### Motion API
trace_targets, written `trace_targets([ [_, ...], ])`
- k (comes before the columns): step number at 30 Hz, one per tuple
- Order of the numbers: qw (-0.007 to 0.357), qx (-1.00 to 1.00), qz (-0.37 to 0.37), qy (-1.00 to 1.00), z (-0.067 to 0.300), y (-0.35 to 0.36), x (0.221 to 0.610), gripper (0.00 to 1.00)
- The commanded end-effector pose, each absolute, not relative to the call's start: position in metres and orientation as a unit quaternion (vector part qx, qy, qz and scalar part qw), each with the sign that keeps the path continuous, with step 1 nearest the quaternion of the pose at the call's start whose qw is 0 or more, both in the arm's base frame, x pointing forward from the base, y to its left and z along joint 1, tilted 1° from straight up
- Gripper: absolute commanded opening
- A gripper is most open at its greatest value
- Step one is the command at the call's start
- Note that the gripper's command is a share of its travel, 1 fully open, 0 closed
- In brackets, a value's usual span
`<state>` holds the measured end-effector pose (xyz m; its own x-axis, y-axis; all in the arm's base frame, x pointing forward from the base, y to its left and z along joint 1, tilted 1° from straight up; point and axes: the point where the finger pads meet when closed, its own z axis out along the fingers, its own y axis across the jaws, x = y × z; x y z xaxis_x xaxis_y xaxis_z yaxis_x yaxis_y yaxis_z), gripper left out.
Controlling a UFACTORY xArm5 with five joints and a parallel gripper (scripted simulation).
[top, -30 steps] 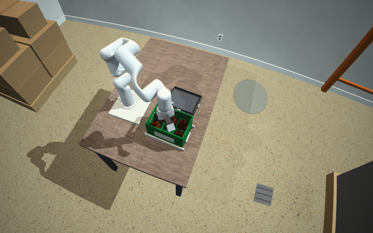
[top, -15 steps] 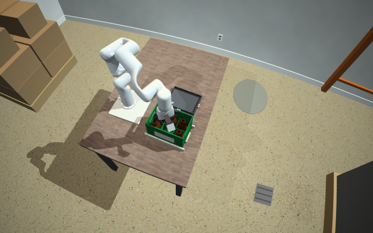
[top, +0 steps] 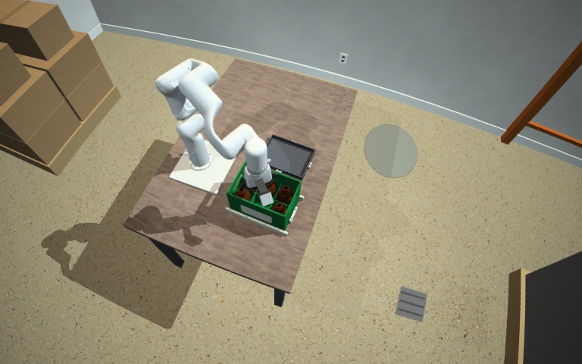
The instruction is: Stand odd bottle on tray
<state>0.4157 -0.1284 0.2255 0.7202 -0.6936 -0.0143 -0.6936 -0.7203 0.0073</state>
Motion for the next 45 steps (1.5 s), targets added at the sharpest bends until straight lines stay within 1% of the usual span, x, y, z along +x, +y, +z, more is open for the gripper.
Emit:
trace_targets([
  [1, 0.001, 0.927, -0.006, -0.374, 0.227, -0.129, 0.417, 0.65],
  [22, 0.001, 0.927, -0.006, -0.374, 0.216, -0.129, 0.417, 0.65],
  [45, 0.001, 0.927, -0.006, -0.374, 0.190, -0.129, 0.416, 0.65],
])
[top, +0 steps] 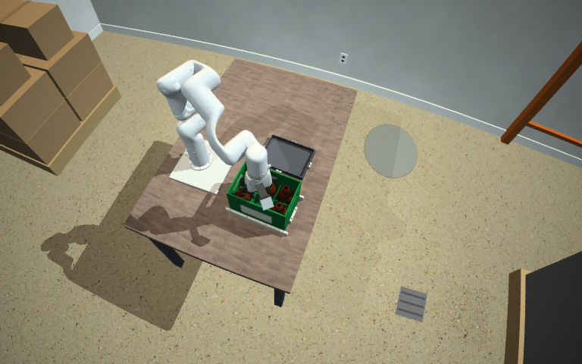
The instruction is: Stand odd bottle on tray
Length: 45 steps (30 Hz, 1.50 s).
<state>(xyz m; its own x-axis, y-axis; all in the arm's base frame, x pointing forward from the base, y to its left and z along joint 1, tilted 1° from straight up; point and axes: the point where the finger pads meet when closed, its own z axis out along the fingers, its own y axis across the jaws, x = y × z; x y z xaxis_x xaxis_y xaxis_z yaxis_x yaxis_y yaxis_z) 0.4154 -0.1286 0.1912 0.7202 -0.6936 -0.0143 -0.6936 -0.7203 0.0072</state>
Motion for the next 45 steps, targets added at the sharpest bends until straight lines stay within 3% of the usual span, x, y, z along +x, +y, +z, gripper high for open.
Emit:
trace_targets([
  [1, 0.001, 0.927, -0.006, -0.374, 0.1888, -0.1289, 0.4163, 0.65],
  [45, 0.001, 0.927, -0.006, -0.374, 0.1836, -0.1290, 0.4163, 0.65],
])
